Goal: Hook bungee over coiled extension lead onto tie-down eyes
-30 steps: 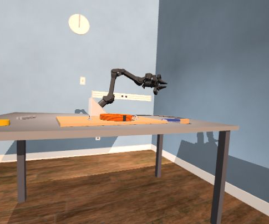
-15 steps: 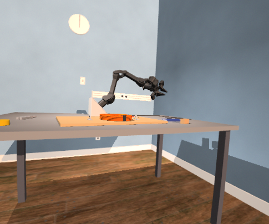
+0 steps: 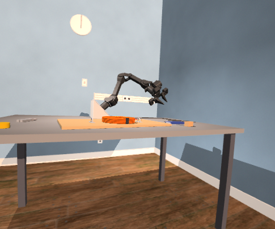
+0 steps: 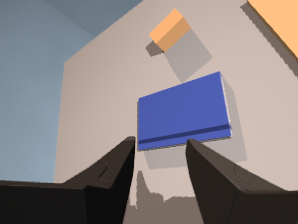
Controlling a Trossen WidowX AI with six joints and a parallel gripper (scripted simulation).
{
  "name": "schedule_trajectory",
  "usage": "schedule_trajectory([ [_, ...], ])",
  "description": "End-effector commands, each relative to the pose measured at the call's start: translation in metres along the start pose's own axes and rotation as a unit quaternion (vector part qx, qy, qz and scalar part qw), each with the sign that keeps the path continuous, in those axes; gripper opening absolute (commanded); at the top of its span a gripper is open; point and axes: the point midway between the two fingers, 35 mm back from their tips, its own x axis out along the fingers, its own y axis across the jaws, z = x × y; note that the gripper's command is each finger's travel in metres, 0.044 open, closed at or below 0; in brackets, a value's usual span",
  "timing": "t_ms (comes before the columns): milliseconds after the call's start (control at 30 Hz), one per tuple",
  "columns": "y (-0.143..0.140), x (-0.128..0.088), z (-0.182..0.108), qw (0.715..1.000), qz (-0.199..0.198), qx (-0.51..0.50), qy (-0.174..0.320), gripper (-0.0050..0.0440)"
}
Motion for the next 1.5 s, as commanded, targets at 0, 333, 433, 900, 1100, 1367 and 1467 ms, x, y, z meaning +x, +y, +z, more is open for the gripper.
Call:
schedule_trajectory([
  [0,-0.019,0.006,0.008,0.999,-0.045,0.01,0.007,0.015],
  [333,-0.066,0.01,0.025,0.988,-0.144,0.051,0.019,0.015],
  [433,-0.082,0.009,0.031,0.981,-0.18,0.071,0.023,0.015],
  [900,-0.139,-0.007,0.048,0.934,-0.306,0.18,0.04,0.015],
  [1100,-0.161,-0.02,0.053,0.899,-0.357,0.247,0.048,0.015],
  [1367,-0.176,-0.034,0.055,0.858,-0.398,0.322,0.054,0.015],
  [1467,-0.182,-0.042,0.056,0.834,-0.414,0.361,0.058,0.015],
])
